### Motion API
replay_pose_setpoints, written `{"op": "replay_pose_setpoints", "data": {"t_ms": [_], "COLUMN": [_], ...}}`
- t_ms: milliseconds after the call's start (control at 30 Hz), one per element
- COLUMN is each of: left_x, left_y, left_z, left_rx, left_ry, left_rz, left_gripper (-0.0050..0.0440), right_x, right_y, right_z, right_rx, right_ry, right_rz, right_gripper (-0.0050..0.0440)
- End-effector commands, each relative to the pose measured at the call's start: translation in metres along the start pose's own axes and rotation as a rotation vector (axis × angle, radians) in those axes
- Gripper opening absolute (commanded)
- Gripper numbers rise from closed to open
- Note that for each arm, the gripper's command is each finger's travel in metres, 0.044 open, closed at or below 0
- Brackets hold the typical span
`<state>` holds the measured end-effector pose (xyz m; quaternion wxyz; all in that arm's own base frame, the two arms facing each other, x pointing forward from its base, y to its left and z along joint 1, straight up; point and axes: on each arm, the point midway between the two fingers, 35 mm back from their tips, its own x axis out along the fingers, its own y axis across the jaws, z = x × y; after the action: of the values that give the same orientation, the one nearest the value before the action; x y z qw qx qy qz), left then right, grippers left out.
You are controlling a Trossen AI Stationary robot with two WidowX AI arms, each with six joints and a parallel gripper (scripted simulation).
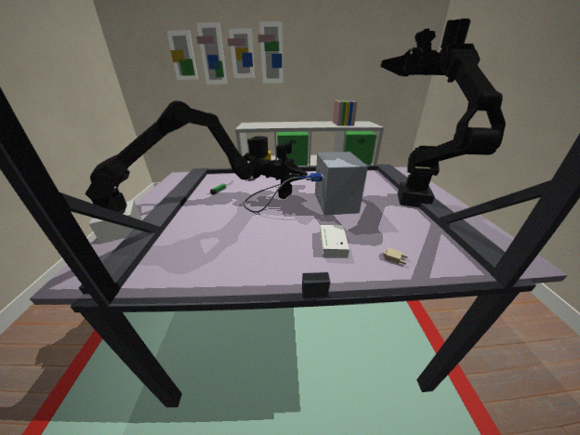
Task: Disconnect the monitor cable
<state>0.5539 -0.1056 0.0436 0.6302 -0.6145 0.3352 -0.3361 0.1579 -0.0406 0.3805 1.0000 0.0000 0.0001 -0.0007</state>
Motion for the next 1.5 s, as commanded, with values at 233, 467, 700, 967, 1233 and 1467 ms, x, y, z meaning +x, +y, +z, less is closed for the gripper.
{"op": "replay_pose_setpoints", "data": {"t_ms": [233,467,700,967,1233,1467], "left_x": [0.001,0.001,0.001,0.003,0.007,0.005], "left_y": [-0.014,-0.014,-0.014,-0.015,-0.021,-0.025], "left_z": [0.002,0.002,0.002,0.004,0.008,0.003], "left_rx": [0.02,0.02,0.02,0.053,0.248,0.453], "left_ry": [0.003,0.003,0.003,-0.007,-0.041,-0.021], "left_rz": [-0.015,-0.015,-0.015,0.003,0.13,0.282], "left_gripper": [0.0216,0.0384,0.044,0.044,0.044,0.044], "right_x": [0.0,0.0,0.0,0.0,0.0,0.0], "right_y": [0.001,0.001,0.001,0.001,0.001,0.001], "right_z": [0.003,0.003,0.003,0.003,0.003,0.003], "right_rx": [-0.006,-0.006,-0.006,-0.006,-0.006,-0.006], "right_ry": [-0.001,-0.001,-0.001,-0.001,-0.001,-0.001], "right_rz": [0.001,0.001,0.001,0.001,0.001,0.001], "right_gripper": [0.044,0.044,0.044,0.044,0.044,0.044]}}
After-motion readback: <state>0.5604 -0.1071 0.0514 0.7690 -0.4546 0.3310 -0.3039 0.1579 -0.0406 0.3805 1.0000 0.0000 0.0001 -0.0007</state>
